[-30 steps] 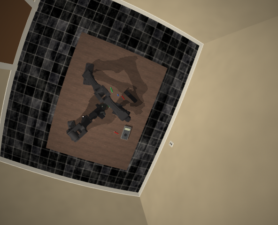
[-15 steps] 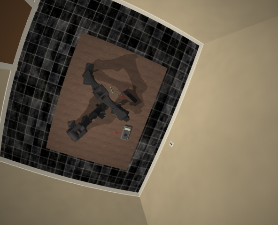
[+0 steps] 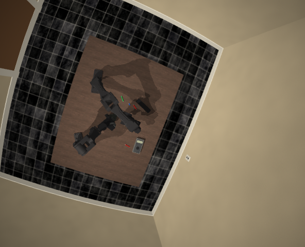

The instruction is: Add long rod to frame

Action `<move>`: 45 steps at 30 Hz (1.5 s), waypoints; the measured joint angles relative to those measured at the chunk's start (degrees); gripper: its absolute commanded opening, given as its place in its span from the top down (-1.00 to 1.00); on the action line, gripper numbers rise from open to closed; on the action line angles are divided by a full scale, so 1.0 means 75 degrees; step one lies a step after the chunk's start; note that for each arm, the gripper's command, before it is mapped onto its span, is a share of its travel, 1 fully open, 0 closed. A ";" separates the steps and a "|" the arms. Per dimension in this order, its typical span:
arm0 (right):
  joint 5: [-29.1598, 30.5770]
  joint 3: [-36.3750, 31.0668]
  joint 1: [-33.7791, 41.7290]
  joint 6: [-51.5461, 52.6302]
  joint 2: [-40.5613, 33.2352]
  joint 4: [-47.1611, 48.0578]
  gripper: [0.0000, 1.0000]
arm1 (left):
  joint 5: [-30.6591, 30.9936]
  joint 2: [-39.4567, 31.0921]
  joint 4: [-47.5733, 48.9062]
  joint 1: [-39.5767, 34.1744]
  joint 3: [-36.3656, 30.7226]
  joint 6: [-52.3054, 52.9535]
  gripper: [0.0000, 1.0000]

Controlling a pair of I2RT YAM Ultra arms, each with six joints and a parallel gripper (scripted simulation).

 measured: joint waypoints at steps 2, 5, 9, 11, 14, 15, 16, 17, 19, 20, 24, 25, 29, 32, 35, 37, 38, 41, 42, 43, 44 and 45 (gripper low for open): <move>0.0000 0.0000 0.0000 0.0000 0.0000 0.0000 1.00 | 0.0017 -0.0073 -0.0006 -0.0012 -0.0114 -0.0017 1.00; 0.0000 0.0000 0.0000 0.0000 0.0000 0.0000 1.00 | 0.0032 -0.0204 -0.0015 -0.0076 -0.0323 -0.0047 1.00; 0.0012 0.0000 0.0000 0.0003 0.0000 0.0000 1.00 | 0.0099 -0.0350 -0.0006 -0.0143 -0.0653 -0.0064 1.00; 0.0029 -0.0006 0.0006 0.0006 0.0006 -0.0041 1.00 | 0.0149 -0.0437 0.0023 -0.0169 -0.0845 -0.0079 1.00; 0.0020 -0.0003 0.0006 0.0006 0.0009 -0.0070 1.00 | 0.0149 -0.0519 0.0152 -0.0181 -0.0991 -0.0099 1.00; 0.0012 0.0000 0.0009 0.0006 0.0009 -0.0076 1.00 | 0.0149 -0.0597 0.0233 -0.0181 -0.1096 -0.0114 1.00; 0.0006 0.0000 0.0009 0.0006 0.0006 -0.0076 1.00 | 0.0146 -0.0673 0.0315 -0.0187 -0.1189 -0.0128 1.00; 0.0009 0.0000 0.0006 0.0006 0.0006 -0.0073 1.00 | 0.0131 -0.0731 0.0382 -0.0192 -0.1247 -0.0140 1.00; 0.0020 0.0000 0.0006 0.0006 0.0006 -0.0070 1.00 | 0.0111 -0.0781 0.0455 -0.0204 -0.1306 -0.0154 1.00; 0.0023 -0.0003 0.0006 0.0006 0.0009 -0.0073 1.00 | 0.0108 -0.0784 0.0469 -0.0210 -0.1320 -0.0160 1.00; 0.0023 0.0000 0.0006 0.0006 0.0006 -0.0076 1.00 | 0.0108 -0.0793 0.0481 -0.0210 -0.1332 -0.0163 0.77; 0.0026 0.0000 0.0006 0.0006 0.0006 -0.0076 1.00 | 0.0108 -0.0793 0.0487 -0.0210 -0.1332 -0.0163 0.55; 0.0055 0.0000 0.0003 0.0006 0.0009 -0.0076 1.00 | 0.0111 -0.0790 0.0533 -0.0216 -0.1367 -0.0163 0.31; 0.0067 0.0000 0.0003 0.0006 0.0009 -0.0076 1.00 | 0.0111 -0.0790 0.0527 -0.0216 -0.1370 -0.0163 0.31; 0.0073 0.0000 0.0003 0.0006 0.0006 -0.0076 1.00 | 0.0111 -0.0769 0.0373 -0.0216 -0.1300 -0.0149 0.31; 0.0073 0.0000 0.0003 0.0006 0.0009 -0.0076 1.00 | 0.0111 -0.0752 0.0265 -0.0216 -0.1151 -0.0137 0.31; 0.0076 0.0000 0.0003 0.0006 0.0006 -0.0076 1.00 | 0.0111 -0.0755 0.0233 -0.0216 -0.1090 -0.0134 0.08; 0.0076 0.0000 0.0003 0.0006 0.0009 -0.0076 1.00 | 0.0111 -0.0746 0.0099 -0.0210 -0.0903 -0.0128 -0.28; 0.0076 0.0000 0.0003 0.0006 0.0009 -0.0076 1.00 | 0.0111 -0.0755 0.0073 -0.0198 -0.0845 -0.0128 -0.28; 0.0076 0.0000 0.0003 0.0006 0.0009 -0.0076 1.00 | 0.0111 -0.0790 0.0064 -0.0181 -0.0801 -0.0128 -0.28; 0.0076 0.0000 0.0003 0.0006 0.0009 -0.0076 1.00 | 0.0111 -0.0848 0.0061 -0.0160 -0.0769 -0.0128 -0.28; 0.0076 0.0000 0.0003 0.0006 0.0009 -0.0076 1.00 | 0.0111 -0.0924 0.0052 -0.0134 -0.0737 -0.0128 -0.28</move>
